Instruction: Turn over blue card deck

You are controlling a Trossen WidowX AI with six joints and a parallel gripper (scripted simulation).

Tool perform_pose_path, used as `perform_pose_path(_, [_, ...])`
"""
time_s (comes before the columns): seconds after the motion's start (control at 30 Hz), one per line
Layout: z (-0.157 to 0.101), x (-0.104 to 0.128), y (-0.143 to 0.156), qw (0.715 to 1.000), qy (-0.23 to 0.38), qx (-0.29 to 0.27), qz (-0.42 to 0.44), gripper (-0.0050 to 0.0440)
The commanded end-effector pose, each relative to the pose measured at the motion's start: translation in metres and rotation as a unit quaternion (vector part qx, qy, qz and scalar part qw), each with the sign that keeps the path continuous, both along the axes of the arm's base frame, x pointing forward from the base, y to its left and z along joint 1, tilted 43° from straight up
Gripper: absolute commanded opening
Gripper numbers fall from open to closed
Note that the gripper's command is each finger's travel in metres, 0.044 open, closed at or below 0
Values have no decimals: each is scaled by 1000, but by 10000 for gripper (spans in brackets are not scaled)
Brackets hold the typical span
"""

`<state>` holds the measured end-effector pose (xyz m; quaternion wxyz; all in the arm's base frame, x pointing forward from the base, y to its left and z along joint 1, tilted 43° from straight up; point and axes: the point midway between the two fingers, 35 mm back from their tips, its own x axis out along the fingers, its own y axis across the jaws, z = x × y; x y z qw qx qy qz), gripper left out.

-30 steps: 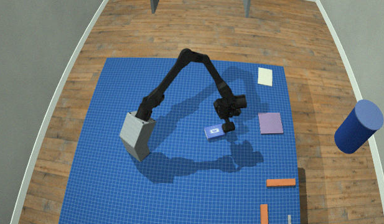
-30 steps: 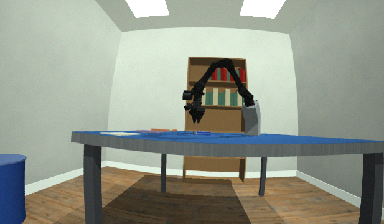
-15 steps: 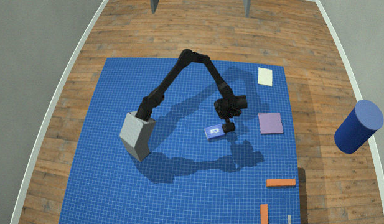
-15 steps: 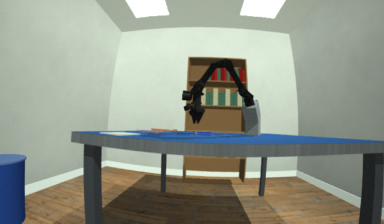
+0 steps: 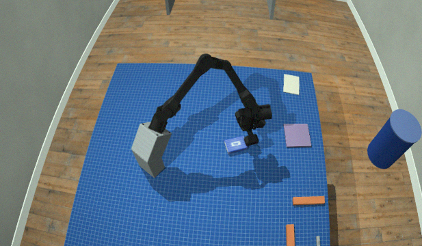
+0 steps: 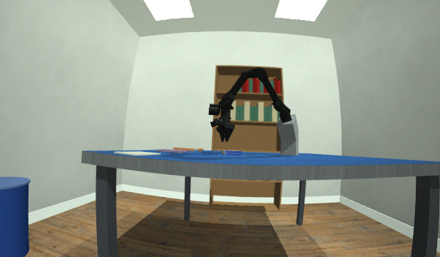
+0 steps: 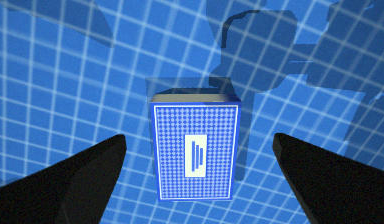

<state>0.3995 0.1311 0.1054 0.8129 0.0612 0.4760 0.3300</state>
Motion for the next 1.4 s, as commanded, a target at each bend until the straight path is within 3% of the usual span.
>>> perform_pose_path(0.0, [7, 2, 1, 1000, -9, -1, 0, 415])
perform_pose_path(1.37, [-18, 10, 17, 1000, -2, -1, -1, 415])
